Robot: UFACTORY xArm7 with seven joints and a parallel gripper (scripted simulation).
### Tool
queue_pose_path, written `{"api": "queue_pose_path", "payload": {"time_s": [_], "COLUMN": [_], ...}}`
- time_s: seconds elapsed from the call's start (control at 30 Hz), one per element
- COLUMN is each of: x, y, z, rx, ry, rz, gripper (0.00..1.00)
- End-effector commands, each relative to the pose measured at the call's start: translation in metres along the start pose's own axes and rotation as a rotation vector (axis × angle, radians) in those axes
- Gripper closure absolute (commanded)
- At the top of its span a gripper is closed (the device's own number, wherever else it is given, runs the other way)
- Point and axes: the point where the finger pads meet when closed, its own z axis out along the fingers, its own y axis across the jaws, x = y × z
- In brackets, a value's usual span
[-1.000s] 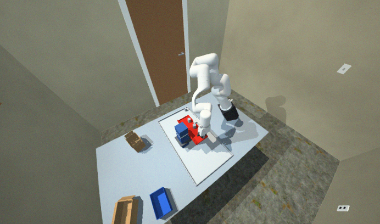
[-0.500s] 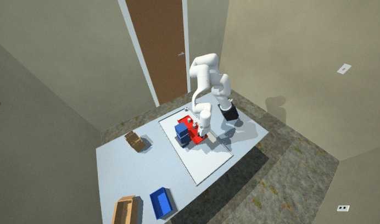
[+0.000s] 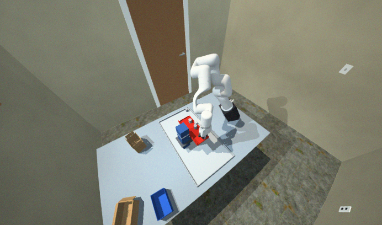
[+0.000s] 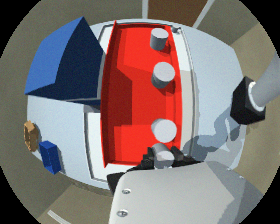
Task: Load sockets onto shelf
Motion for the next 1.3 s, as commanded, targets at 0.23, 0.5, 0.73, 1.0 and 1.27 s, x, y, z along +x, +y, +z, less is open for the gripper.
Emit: {"api": "queue_pose_path", "payload": {"time_s": [0.23,0.5,0.73,1.0,1.27], "x": [-0.0008,-0.0008,-0.0008,-0.0008,-0.0008], "y": [-0.0012,-0.0012,-0.0012,-0.0012,-0.0012], "z": [-0.0012,-0.0012,-0.0012,-0.0012,-0.0012], "rx": [0.004,0.004,0.004,0.004,0.004], "ry": [-0.002,-0.002,-0.002,-0.002,-0.002], "rz": [0.0,0.0,0.0,0.0,0.0], "gripper": [0.48,0.48,0.48,0.48,0.48]}}
